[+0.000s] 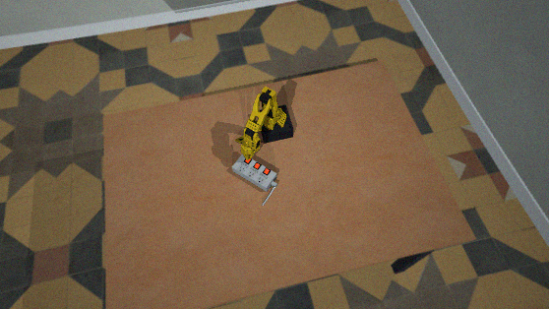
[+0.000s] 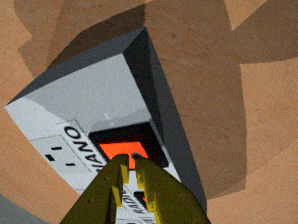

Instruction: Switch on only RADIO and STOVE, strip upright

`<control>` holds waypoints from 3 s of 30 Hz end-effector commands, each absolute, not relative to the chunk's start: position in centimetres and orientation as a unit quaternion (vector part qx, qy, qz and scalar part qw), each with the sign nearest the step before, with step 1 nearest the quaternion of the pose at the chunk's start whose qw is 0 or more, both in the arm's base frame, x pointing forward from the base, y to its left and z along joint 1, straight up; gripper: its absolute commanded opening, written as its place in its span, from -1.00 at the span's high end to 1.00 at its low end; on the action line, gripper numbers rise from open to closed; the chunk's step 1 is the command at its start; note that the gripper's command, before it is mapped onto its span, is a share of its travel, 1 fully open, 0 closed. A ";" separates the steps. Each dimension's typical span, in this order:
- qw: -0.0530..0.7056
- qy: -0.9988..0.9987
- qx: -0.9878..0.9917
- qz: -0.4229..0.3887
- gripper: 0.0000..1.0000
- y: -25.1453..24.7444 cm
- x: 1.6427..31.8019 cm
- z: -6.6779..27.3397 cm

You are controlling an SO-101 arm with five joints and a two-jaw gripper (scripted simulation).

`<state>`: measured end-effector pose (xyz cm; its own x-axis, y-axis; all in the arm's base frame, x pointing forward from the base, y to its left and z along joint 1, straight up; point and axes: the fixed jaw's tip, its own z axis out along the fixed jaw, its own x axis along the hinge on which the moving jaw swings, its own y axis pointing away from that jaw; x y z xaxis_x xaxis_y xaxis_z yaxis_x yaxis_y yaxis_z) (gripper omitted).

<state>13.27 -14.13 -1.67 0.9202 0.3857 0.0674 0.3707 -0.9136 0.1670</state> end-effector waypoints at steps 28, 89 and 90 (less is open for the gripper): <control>0.000 0.198 0.980 0.000 1.00 -10.8 10.1 -5.3; 0.000 0.204 0.979 0.000 1.00 -13.4 12.9 -0.3; 0.000 0.204 0.979 0.000 1.00 -13.4 12.9 -0.3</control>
